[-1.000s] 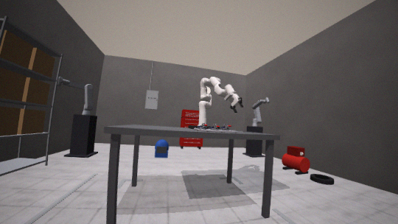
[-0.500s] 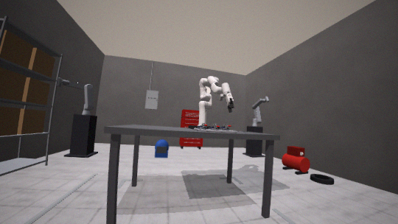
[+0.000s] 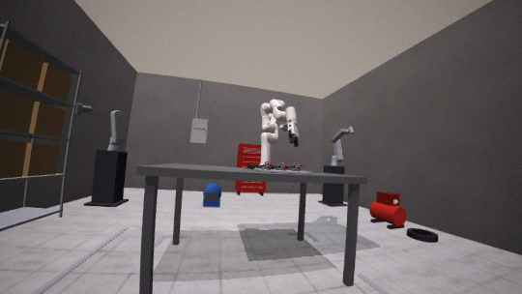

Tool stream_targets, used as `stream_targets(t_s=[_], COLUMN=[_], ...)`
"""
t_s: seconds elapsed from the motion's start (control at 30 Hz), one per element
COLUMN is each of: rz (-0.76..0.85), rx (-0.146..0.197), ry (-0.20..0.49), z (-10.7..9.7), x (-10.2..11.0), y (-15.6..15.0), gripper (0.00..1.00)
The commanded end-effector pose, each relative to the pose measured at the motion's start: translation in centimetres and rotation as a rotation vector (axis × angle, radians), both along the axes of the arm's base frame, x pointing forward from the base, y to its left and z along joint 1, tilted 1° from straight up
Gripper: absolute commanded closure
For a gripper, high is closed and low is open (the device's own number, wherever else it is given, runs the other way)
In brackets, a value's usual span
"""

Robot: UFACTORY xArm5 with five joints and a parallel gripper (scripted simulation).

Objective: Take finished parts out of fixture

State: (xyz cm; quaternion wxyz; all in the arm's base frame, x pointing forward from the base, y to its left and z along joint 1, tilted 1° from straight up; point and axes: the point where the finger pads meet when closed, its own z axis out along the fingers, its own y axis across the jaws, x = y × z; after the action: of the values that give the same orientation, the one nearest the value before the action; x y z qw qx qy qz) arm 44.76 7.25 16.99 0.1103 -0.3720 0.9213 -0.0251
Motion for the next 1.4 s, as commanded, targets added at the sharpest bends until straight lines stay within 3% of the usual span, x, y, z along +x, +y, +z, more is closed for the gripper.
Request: stream_targets(t_s=[0.0,0.03,0.13,0.23,0.6,1.17,1.2,1.37], rz=[-0.206,-0.279,-0.279,-0.470,-0.771,-0.826,-0.826,-0.826], rx=[0.023,0.030,0.030,0.044,0.056,0.056,0.056,0.056], ry=[0.065,0.086,0.086,0.140,0.218,0.232,0.232,0.232], z=[0.2,0.2,0.2,0.3,0.5,0.6,0.6,0.6], x=[-1.4,-2.0,-2.0,-3.5,-6.2,-6.7,-6.7,-6.7], y=[-2.2,-3.0,-3.0,-4.9,-7.5,-7.9,-7.9,-7.9], gripper=[0.00,0.00,0.00,0.00,0.00,0.00,1.00,1.00])
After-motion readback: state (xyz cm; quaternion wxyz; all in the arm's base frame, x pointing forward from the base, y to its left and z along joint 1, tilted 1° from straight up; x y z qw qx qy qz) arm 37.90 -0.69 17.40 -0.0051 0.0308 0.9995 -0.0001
